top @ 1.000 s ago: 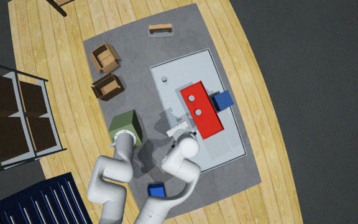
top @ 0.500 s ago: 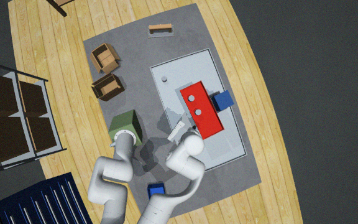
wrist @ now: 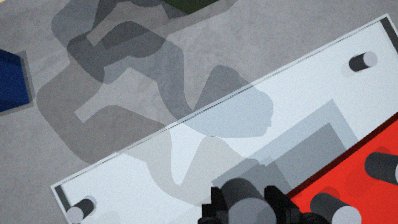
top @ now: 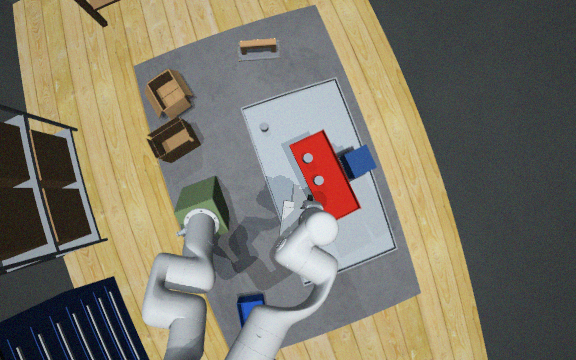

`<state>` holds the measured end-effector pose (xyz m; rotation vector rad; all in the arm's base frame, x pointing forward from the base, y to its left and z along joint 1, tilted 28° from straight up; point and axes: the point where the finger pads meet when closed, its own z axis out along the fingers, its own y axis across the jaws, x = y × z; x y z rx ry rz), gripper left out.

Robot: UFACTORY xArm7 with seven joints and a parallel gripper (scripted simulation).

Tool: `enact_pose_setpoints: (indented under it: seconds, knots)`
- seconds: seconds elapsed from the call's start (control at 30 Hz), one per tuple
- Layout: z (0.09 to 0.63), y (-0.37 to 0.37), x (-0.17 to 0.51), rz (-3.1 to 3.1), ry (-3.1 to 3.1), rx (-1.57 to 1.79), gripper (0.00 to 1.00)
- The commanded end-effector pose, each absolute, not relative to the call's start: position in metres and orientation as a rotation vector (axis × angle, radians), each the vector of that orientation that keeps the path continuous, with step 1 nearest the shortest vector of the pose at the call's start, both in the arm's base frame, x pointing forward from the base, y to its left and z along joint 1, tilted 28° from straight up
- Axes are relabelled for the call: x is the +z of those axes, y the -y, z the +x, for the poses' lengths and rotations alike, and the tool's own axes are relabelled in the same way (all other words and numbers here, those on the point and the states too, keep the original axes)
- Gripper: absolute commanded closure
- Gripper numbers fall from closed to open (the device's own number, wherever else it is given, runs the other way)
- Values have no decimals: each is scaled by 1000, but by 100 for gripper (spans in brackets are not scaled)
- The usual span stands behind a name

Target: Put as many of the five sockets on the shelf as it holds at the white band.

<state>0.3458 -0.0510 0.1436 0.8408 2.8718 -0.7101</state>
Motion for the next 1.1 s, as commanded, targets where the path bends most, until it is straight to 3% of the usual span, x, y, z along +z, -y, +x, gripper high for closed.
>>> enact_pose_setpoints:
  seconds: [0.0,1.07]
  knots:
    - [354,50,143,614,-2988,-716,100]
    - [406,52,141,-1015,-3121,-698,100]
